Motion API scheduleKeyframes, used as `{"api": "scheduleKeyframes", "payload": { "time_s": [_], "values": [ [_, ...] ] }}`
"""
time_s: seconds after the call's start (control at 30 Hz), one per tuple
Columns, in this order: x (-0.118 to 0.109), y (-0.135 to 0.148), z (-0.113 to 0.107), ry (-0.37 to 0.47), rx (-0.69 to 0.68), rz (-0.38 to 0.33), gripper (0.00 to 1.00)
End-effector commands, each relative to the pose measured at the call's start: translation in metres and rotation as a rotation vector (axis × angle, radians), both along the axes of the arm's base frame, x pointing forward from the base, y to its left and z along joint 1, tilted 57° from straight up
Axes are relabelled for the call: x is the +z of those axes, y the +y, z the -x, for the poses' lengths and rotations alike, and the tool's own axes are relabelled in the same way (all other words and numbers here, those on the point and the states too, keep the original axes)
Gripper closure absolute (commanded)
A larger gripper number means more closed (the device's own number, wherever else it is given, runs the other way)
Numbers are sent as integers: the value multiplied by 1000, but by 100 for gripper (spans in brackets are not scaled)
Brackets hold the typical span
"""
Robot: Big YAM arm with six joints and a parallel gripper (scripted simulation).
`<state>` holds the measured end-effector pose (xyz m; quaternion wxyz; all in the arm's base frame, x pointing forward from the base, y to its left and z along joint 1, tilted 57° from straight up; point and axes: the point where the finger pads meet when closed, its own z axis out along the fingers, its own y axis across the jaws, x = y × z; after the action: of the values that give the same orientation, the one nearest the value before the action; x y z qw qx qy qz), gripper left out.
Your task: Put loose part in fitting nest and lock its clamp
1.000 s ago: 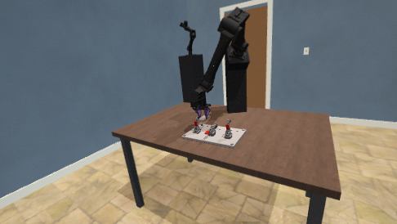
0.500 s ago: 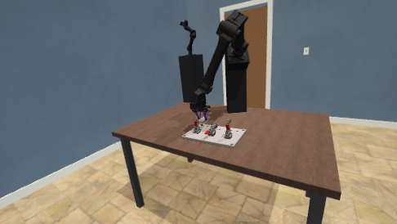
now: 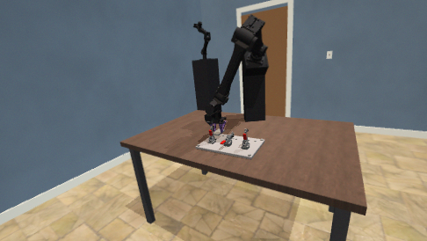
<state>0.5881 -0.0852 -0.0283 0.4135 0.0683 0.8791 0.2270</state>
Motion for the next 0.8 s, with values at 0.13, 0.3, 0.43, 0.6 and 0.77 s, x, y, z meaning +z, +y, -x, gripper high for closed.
{"api": "scheduleKeyframes", "payload": {
  "time_s": [0.13,0.3,0.43,0.6,0.77],
  "values": [
    [-1,4,-11,-15,-6,-3,100],
    [-1,9,-15,-18,2,-2,100],
    [8,5,-19,-34,-5,2,100],
    [4,6,-18,-30,-4,1,100],
    [3,6,-17,-26,-3,1,100]
  ]
}}
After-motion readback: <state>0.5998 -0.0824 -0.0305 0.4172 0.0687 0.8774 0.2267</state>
